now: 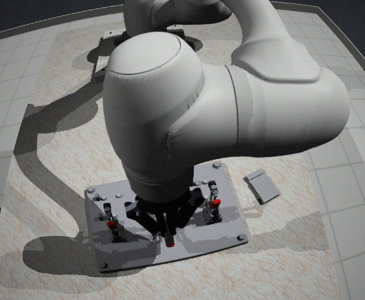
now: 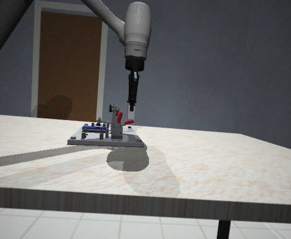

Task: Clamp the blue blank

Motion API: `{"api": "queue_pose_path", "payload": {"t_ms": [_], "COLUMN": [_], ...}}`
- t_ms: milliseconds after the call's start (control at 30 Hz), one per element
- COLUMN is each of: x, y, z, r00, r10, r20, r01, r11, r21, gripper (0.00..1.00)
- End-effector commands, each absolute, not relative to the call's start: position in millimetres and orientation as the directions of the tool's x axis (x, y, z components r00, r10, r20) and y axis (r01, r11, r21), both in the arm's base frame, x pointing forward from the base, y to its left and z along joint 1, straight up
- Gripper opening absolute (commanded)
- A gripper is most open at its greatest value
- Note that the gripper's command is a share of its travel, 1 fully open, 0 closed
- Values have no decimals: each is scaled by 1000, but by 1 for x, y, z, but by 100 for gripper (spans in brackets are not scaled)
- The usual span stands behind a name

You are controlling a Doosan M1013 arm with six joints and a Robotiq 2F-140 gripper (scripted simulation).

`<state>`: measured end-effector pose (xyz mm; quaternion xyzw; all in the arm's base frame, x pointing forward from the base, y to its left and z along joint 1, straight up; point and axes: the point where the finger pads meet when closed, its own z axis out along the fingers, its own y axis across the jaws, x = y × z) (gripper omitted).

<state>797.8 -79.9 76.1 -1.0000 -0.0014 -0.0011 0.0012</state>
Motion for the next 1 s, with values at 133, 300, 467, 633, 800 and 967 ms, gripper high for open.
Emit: {"api": "queue_pose_path", "payload": {"t_ms": [133, 300, 467, 633, 800, 967], "x": [798, 798, 798, 798, 798, 798], "y": [-80, -80, -80, -80, -80, -80], "z": [76, 76, 74, 74, 74, 73], "r00": [1000, 1000, 1000, 1000, 1000, 1000], "r10": [3, 3, 3, 3, 3, 3], "r20": [2, 2, 2, 2, 2, 2], "r01": [3, 3, 3, 3, 3, 3], "r11": [-1000, -1000, -1000, -1000, -1000, -1000], "r21": [-3, -3, -3, -3, -3, -3], "gripper": [0, 0, 0, 0, 0, 0]}}
